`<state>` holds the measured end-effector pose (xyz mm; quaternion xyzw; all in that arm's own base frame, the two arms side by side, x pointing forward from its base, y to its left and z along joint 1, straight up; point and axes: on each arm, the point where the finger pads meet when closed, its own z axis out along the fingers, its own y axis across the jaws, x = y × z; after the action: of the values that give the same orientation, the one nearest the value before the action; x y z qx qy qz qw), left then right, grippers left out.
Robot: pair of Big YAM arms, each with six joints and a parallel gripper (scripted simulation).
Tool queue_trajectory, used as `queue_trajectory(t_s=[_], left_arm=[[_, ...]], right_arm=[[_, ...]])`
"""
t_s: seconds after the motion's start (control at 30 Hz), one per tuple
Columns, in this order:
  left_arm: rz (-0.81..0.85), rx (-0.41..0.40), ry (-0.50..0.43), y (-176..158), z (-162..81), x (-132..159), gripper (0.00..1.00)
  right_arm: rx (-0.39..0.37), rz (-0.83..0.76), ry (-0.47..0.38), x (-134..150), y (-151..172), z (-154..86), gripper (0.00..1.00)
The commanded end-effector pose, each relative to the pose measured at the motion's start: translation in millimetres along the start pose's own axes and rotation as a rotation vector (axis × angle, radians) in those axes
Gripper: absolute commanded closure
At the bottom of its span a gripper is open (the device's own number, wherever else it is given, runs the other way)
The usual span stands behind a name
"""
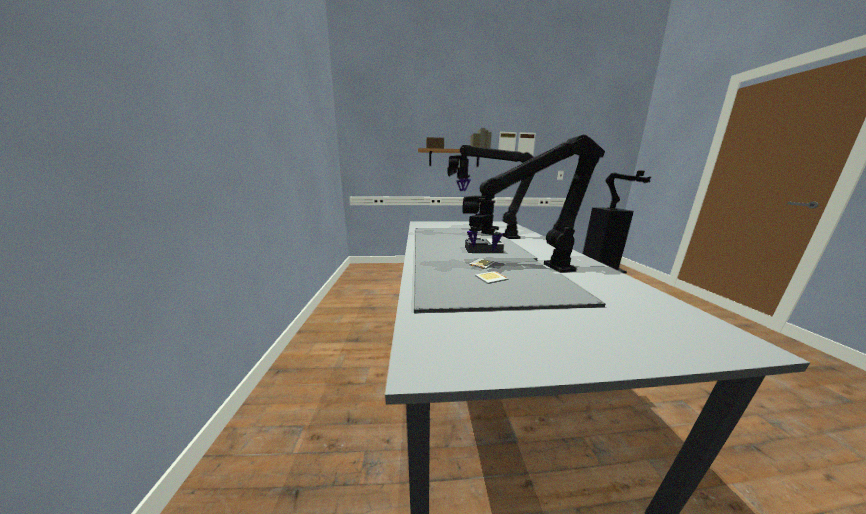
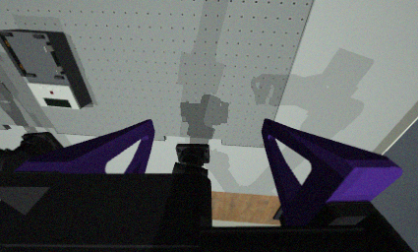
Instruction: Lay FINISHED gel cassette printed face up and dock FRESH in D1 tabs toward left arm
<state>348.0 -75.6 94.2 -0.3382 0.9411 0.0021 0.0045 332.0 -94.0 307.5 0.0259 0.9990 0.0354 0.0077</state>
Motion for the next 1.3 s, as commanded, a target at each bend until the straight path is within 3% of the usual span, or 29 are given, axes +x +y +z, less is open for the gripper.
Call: queue_trajectory(t_s=[0.0,1.27], left_arm=[[0.000,0.007,-0.006,-1.9,-3.1,-1.5,0.02],[0.013,0.010,0.008,-2.2,6.2,-1.2,0.02]], right_arm=[[0.002,0.020,-0.014,-10.0,-4.8,-20.0,0.00],[0.002,0.020,-0.014,-10.0,-4.8,-20.0,0.00]])
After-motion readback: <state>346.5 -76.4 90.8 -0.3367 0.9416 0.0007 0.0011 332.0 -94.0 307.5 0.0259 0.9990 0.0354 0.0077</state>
